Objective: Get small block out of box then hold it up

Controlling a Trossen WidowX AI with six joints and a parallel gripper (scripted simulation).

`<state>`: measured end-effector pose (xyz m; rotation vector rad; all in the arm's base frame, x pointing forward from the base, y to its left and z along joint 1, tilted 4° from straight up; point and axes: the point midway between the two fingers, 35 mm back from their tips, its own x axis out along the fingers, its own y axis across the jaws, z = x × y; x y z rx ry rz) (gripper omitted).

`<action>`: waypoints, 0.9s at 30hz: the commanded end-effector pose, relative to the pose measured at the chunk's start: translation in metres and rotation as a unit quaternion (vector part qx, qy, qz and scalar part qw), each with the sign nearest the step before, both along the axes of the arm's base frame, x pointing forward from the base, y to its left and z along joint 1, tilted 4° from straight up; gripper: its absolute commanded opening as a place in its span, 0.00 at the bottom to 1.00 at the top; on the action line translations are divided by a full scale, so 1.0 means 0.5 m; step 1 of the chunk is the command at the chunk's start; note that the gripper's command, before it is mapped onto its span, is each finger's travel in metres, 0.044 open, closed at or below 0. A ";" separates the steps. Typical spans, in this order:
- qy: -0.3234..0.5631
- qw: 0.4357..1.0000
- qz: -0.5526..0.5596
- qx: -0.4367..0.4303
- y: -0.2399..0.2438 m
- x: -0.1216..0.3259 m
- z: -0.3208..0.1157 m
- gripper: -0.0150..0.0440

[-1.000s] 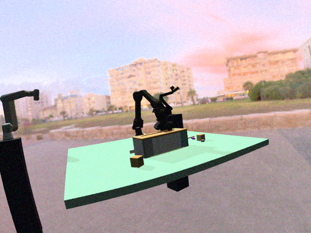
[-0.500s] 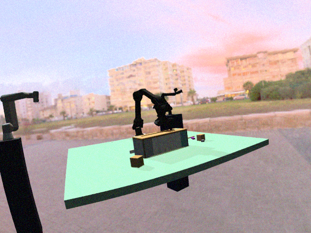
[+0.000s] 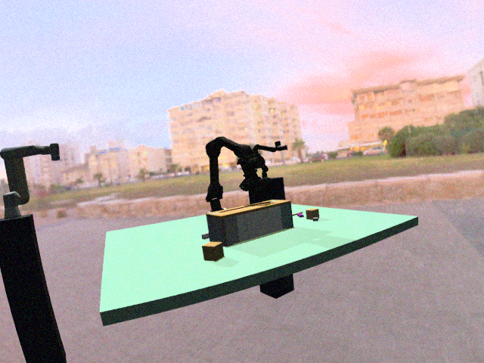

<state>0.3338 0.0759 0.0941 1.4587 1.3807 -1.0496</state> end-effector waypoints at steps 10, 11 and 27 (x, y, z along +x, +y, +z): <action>-0.112 0.935 0.334 -0.046 0.030 -0.011 0.003 0.74; -0.127 0.914 0.382 -0.054 0.034 -0.013 0.003 0.74; -0.209 0.377 0.891 -0.143 0.072 -0.042 0.004 0.74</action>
